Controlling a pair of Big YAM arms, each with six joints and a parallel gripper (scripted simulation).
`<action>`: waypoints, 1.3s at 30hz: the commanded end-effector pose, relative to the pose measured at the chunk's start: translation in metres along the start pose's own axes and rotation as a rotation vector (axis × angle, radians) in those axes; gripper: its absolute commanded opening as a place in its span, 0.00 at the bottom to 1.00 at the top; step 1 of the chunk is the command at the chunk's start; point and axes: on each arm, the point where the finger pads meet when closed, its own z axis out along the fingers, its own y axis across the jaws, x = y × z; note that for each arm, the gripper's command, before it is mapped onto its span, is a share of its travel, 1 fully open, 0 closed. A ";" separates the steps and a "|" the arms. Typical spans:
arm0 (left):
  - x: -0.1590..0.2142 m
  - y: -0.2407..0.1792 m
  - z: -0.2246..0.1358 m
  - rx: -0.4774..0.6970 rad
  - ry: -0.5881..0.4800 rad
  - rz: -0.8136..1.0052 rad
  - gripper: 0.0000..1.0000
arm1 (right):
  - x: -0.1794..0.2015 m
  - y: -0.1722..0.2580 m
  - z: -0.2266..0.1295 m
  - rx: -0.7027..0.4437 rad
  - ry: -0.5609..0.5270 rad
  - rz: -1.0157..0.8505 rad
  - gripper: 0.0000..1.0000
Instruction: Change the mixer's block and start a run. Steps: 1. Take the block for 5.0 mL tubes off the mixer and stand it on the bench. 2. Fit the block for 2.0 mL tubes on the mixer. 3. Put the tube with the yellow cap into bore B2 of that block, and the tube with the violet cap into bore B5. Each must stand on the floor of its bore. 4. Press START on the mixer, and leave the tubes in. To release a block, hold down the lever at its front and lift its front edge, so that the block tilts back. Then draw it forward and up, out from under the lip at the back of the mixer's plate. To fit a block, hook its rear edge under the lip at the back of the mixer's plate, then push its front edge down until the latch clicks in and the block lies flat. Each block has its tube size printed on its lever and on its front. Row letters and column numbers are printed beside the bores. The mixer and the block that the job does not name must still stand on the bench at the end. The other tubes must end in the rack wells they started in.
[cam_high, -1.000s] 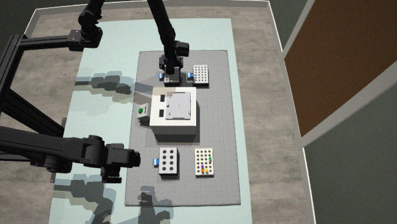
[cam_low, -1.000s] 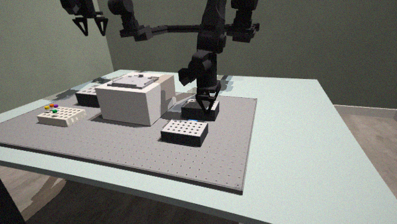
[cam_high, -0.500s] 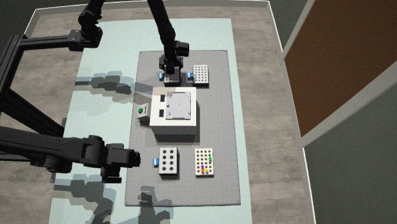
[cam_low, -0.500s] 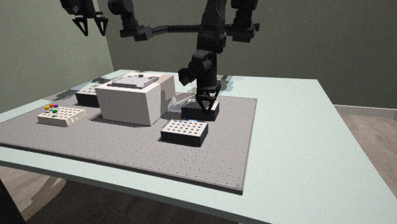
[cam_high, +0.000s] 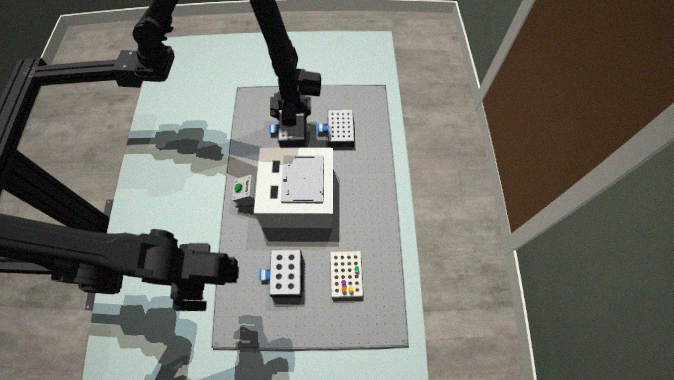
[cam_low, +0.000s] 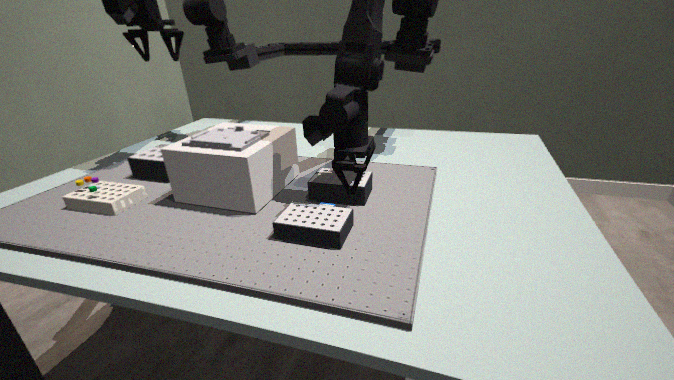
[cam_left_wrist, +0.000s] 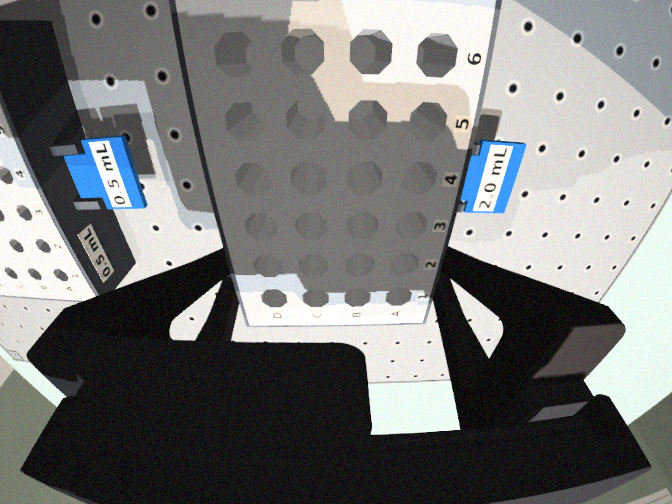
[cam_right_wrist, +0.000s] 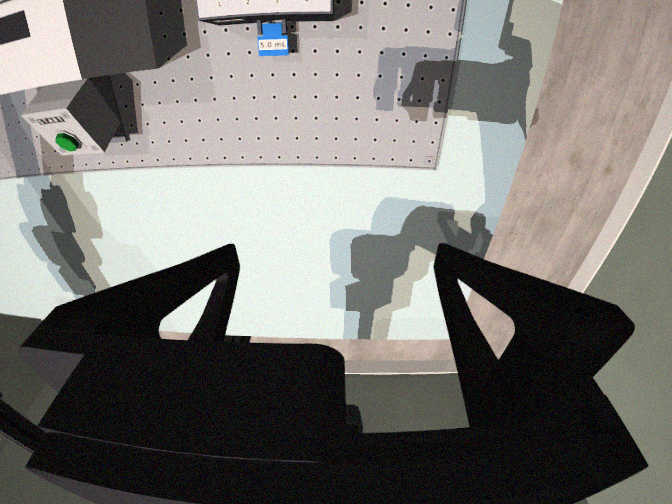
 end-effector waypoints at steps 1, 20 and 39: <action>0.004 0.009 0.001 -0.017 -0.008 -0.001 0.00 | -0.015 -0.004 -0.007 0.002 -0.037 0.022 1.00; 0.006 0.007 -0.014 -0.023 -0.009 -0.030 0.00 | -0.014 -0.004 -0.007 0.002 -0.037 0.021 1.00; -0.011 0.028 -0.027 -0.062 -0.019 -0.009 0.00 | -0.014 -0.004 -0.007 0.002 -0.036 0.020 1.00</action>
